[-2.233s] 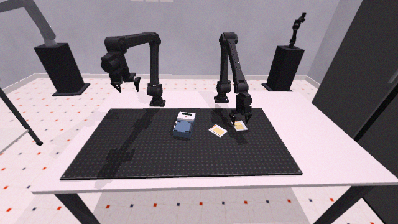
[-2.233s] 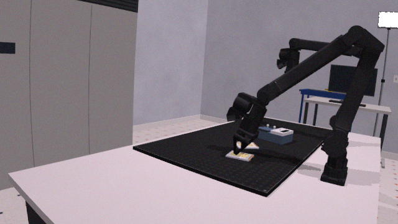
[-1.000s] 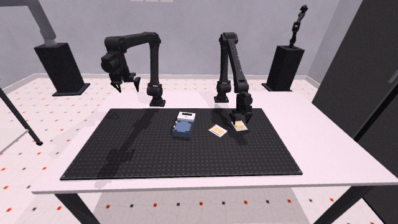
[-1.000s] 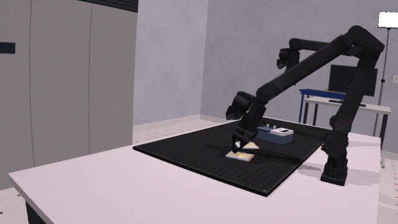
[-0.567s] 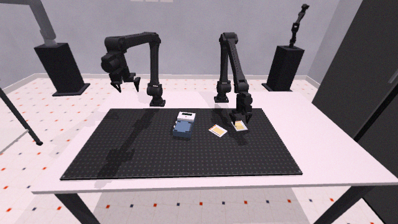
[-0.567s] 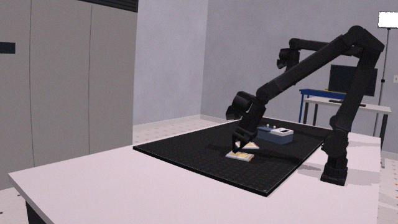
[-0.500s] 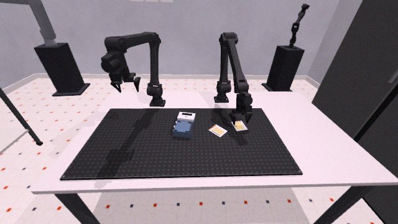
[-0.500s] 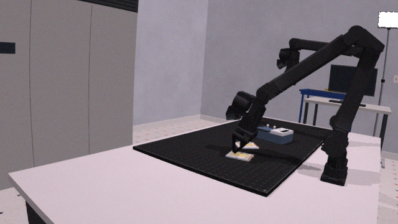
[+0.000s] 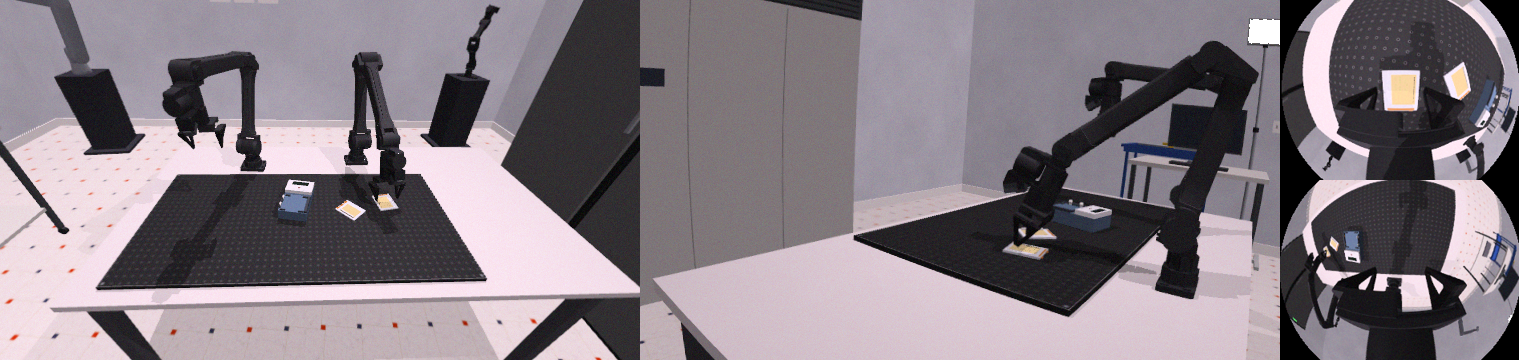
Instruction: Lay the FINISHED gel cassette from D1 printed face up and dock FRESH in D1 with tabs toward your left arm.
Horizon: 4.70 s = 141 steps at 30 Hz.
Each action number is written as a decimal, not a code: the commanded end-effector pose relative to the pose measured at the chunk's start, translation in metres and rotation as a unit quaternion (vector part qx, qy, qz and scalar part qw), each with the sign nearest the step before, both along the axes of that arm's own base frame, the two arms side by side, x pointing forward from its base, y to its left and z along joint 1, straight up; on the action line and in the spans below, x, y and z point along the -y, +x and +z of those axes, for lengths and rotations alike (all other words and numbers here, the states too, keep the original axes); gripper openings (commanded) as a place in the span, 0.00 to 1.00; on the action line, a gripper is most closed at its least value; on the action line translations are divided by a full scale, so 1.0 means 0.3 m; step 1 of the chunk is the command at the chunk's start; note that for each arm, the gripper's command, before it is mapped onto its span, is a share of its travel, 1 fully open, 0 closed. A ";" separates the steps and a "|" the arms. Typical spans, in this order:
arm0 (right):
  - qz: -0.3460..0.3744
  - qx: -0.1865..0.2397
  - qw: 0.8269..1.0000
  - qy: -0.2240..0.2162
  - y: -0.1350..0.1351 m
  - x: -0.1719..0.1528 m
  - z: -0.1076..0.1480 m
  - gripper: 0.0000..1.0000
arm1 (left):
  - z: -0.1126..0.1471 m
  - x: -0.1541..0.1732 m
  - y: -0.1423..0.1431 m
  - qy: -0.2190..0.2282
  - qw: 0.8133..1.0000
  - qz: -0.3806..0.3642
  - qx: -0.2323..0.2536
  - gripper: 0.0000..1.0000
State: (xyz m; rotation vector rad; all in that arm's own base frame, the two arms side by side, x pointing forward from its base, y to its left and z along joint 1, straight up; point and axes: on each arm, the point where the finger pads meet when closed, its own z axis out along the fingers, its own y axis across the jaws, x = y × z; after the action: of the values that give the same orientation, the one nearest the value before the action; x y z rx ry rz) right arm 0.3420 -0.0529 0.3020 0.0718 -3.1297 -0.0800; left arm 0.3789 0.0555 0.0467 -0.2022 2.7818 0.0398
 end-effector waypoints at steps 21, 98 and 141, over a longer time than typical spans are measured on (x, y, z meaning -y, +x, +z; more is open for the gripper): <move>0.006 0.021 1.000 -0.002 0.046 0.006 0.078 1.00 | 0.061 -0.006 0.057 0.003 1.000 0.000 0.022 0.98; 0.006 0.021 1.000 -0.002 0.046 0.006 0.078 1.00 | 0.018 0.001 0.014 0.002 1.000 0.000 0.010 0.98; 0.006 0.021 1.000 -0.002 0.046 0.006 0.078 1.00 | 0.000 0.004 -0.004 0.001 1.000 0.000 0.006 0.98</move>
State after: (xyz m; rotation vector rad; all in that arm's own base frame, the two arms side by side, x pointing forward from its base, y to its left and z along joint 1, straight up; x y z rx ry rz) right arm 0.3420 -0.0529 0.3020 0.0718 -3.1297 -0.0800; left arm 0.3740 0.0548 0.0426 -0.2029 2.7923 0.0388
